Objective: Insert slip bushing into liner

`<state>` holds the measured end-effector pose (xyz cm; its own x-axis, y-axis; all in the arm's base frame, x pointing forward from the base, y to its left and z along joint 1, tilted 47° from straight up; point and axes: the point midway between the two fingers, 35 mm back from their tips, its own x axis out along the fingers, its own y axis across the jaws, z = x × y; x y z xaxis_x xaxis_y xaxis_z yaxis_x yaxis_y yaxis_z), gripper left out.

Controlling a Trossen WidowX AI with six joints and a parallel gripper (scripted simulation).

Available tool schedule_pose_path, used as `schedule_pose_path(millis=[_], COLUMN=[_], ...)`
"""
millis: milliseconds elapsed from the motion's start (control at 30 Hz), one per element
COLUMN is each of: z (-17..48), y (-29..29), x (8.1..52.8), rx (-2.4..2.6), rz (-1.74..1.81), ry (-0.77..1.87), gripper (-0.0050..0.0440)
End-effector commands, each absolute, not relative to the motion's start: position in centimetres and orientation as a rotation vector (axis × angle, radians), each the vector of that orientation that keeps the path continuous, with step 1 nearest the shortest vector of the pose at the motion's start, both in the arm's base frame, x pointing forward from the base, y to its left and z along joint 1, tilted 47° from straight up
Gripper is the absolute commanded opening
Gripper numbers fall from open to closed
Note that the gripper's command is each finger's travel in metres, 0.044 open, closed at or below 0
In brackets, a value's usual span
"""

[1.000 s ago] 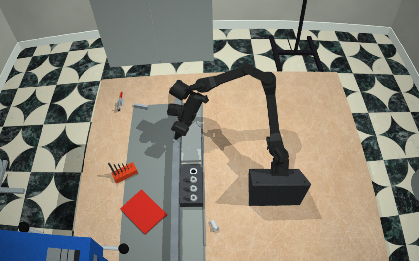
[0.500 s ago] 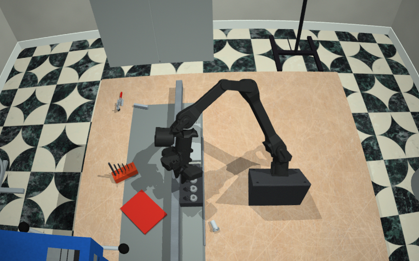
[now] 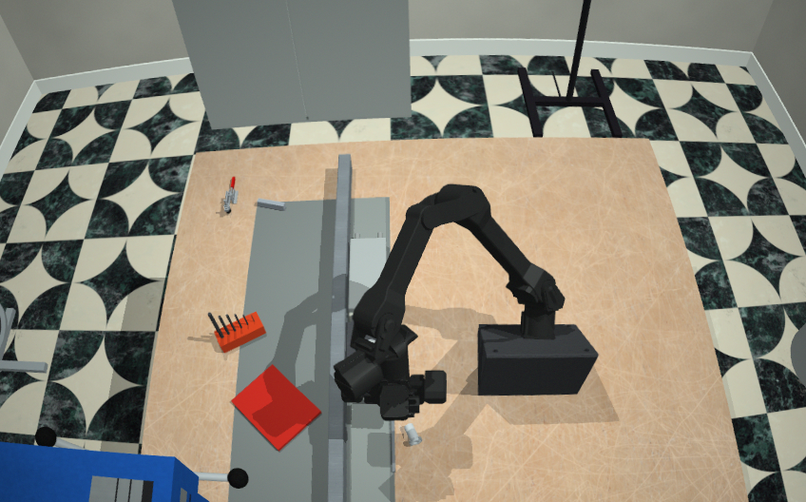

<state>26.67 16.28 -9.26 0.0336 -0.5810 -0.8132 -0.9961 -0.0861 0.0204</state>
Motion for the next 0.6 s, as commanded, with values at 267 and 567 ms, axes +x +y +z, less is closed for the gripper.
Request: schedule_pose_path(millis=[267, 567], z=[-11.3, -13.8], y=[18.1, 14.9], x=[23.9, 23.8], rx=[-2.152, -2.15], rz=[1.184, 1.188], ry=[1.61, 1.633], gripper=[0.0175, 0.0175])
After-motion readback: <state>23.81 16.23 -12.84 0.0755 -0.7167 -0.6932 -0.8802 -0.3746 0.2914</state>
